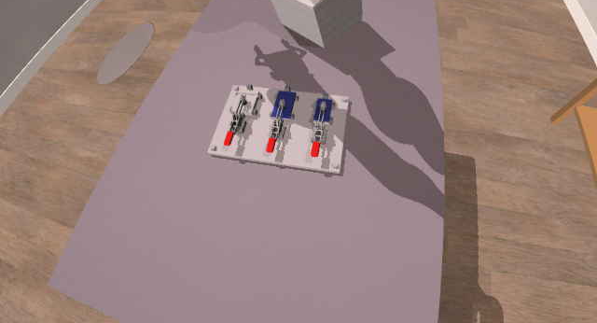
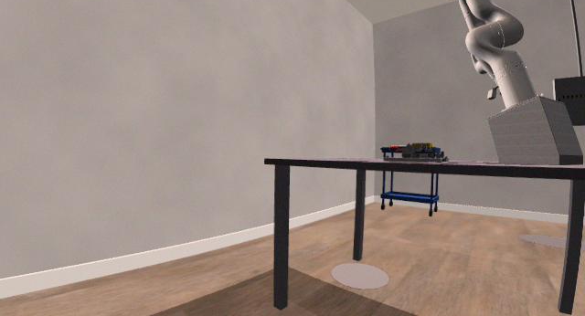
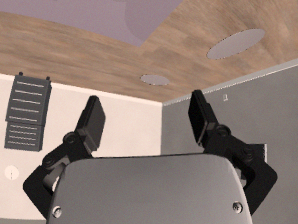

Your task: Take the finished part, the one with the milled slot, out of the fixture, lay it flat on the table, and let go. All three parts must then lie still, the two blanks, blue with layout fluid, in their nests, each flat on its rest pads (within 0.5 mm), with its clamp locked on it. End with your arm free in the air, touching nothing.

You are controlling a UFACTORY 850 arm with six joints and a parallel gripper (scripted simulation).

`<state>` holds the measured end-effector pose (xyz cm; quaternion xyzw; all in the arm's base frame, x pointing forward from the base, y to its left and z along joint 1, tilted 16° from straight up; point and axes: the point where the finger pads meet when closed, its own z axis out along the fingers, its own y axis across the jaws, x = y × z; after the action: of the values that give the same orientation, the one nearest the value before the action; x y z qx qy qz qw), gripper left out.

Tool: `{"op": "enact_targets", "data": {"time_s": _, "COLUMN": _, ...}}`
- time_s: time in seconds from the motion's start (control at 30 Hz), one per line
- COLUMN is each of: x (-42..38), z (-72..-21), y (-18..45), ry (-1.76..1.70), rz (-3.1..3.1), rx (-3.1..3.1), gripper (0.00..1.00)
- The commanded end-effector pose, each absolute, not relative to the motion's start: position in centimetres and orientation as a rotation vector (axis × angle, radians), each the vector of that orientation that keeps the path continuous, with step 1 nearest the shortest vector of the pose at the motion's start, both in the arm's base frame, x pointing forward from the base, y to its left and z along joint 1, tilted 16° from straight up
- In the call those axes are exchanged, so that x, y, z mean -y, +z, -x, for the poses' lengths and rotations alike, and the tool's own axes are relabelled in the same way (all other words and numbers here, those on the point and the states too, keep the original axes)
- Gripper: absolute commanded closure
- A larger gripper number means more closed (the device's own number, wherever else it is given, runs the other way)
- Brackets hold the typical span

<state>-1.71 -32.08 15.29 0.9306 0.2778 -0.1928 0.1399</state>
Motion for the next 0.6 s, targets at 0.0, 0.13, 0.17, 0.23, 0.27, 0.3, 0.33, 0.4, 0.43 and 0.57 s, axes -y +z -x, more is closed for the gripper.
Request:
{"op": "enact_targets", "data": {"time_s": 0.0, "x": 32.1, "z": 1.7, "y": 15.3, "ry": -0.558, "rz": -2.689, "rx": -0.801, "gripper": 0.00}}
{"op": "enact_targets", "data": {"time_s": 0.13, "x": 32.1, "z": 1.7, "y": 15.3, "ry": -0.558, "rz": -2.689, "rx": -0.801, "gripper": 0.00}}
{"op": "enact_targets", "data": {"time_s": 0.17, "x": 31.7, "z": 0.7, "y": 15.4, "ry": -0.542, "rz": -2.707, "rx": -0.767, "gripper": 0.00}}
{"op": "enact_targets", "data": {"time_s": 0.23, "x": 31.3, "z": -0.4, "y": 15.4, "ry": -0.523, "rz": -2.724, "rx": -0.733, "gripper": 0.00}}
{"op": "enact_targets", "data": {"time_s": 0.27, "x": 31.3, "z": -0.4, "y": 15.4, "ry": -0.523, "rz": -2.724, "rx": -0.733, "gripper": 0.00}}
{"op": "enact_targets", "data": {"time_s": 0.3, "x": 31.3, "z": -0.4, "y": 15.4, "ry": -0.523, "rz": -2.724, "rx": -0.733, "gripper": 0.00}}
{"op": "enact_targets", "data": {"time_s": 0.33, "x": 31.3, "z": -0.4, "y": 15.4, "ry": -0.523, "rz": -2.724, "rx": -0.733, "gripper": 0.00}}
{"op": "enact_targets", "data": {"time_s": 0.4, "x": 31.3, "z": -0.4, "y": 15.4, "ry": -0.523, "rz": -2.724, "rx": -0.733, "gripper": 0.00}}
{"op": "enact_targets", "data": {"time_s": 0.43, "x": 31.3, "z": -0.4, "y": 15.4, "ry": -0.523, "rz": -2.724, "rx": -0.733, "gripper": 0.00}}
{"op": "enact_targets", "data": {"time_s": 0.57, "x": 31.3, "z": -0.4, "y": 15.4, "ry": -0.523, "rz": -2.724, "rx": -0.733, "gripper": 0.00}}
